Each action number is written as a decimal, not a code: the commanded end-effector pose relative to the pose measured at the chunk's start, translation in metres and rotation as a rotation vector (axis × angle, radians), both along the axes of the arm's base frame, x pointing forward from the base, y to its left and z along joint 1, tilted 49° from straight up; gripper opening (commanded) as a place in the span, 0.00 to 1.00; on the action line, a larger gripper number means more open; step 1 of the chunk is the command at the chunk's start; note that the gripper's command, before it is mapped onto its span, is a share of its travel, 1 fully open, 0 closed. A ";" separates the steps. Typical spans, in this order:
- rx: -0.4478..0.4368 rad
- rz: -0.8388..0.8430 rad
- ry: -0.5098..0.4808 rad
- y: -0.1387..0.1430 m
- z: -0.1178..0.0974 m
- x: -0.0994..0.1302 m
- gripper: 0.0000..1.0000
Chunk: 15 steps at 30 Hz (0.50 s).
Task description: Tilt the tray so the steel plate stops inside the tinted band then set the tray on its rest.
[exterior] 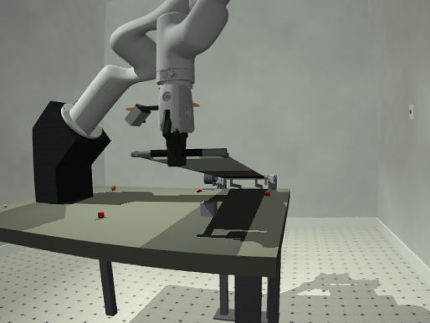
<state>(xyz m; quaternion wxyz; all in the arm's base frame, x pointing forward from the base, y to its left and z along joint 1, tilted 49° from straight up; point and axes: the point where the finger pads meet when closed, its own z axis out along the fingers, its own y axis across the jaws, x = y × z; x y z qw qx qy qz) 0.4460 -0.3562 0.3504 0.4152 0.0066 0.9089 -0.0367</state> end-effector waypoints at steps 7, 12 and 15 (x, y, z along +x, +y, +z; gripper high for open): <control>0.000 0.000 -0.002 -0.007 -0.018 0.022 0.00; 0.000 0.000 -0.002 -0.010 -0.028 0.034 0.00; 0.000 0.000 -0.002 -0.011 -0.030 0.036 0.00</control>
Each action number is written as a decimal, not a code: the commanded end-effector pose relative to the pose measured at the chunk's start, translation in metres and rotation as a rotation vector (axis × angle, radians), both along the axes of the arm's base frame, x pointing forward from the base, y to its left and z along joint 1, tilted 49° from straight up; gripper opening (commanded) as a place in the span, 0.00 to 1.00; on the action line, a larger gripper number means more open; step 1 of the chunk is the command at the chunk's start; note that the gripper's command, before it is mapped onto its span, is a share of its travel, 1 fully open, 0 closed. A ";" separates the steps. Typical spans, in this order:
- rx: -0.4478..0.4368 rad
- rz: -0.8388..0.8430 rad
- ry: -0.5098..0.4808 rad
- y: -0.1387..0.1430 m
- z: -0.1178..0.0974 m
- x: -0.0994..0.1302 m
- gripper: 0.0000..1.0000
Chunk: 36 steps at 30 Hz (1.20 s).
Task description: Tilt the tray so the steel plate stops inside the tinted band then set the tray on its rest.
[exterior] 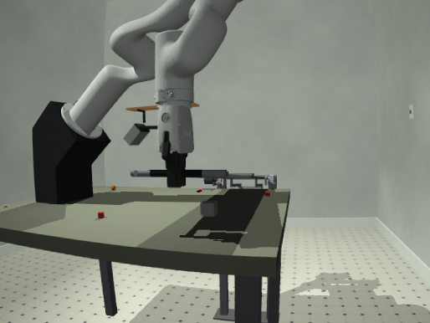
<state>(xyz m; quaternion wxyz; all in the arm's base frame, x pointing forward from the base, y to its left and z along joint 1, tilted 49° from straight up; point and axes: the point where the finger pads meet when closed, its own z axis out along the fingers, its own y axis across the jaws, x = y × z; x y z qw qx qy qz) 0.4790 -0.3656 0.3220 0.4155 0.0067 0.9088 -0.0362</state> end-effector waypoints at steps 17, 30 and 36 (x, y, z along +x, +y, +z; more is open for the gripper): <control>-0.001 -0.001 -0.001 -0.009 -0.032 0.038 0.00; -0.001 -0.001 -0.001 -0.013 -0.056 0.066 0.00; -0.001 -0.001 -0.001 -0.013 -0.058 0.068 0.00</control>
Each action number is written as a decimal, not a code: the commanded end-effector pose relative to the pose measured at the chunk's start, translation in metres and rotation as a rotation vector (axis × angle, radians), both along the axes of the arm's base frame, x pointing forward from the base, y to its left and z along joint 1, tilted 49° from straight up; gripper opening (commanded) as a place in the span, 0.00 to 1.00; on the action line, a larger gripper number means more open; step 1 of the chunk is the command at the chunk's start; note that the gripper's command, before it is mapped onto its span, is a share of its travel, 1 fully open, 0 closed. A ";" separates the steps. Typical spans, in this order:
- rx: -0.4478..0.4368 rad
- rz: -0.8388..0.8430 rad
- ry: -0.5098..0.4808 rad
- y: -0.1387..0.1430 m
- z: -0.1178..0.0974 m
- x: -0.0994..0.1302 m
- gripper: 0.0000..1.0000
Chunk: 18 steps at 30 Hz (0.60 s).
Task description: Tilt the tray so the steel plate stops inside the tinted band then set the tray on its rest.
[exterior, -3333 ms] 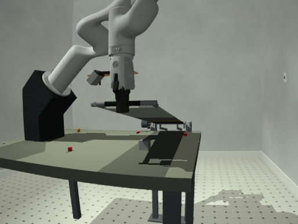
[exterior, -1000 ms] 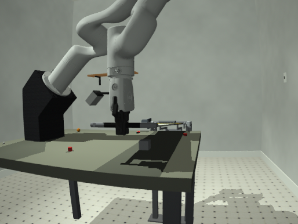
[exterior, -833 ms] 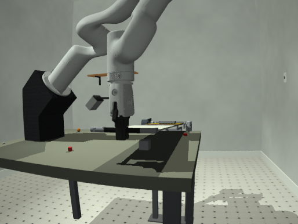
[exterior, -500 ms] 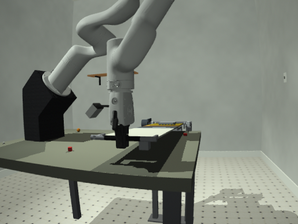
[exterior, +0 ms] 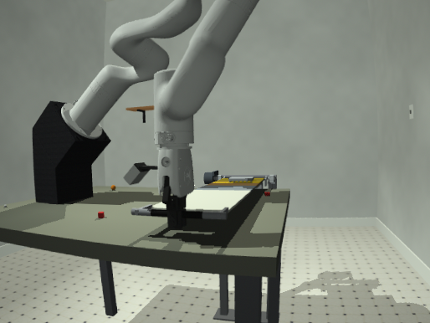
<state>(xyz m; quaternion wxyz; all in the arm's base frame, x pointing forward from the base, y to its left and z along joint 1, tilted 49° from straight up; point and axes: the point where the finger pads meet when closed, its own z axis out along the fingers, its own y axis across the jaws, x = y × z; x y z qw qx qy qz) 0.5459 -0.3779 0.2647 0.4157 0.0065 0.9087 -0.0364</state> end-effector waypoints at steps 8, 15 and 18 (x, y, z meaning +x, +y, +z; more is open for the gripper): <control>-0.001 -0.001 -0.001 -0.001 -0.004 0.006 0.00; -0.001 -0.001 -0.001 -0.001 -0.007 0.009 0.00; -0.001 -0.001 -0.001 -0.001 -0.007 0.009 0.00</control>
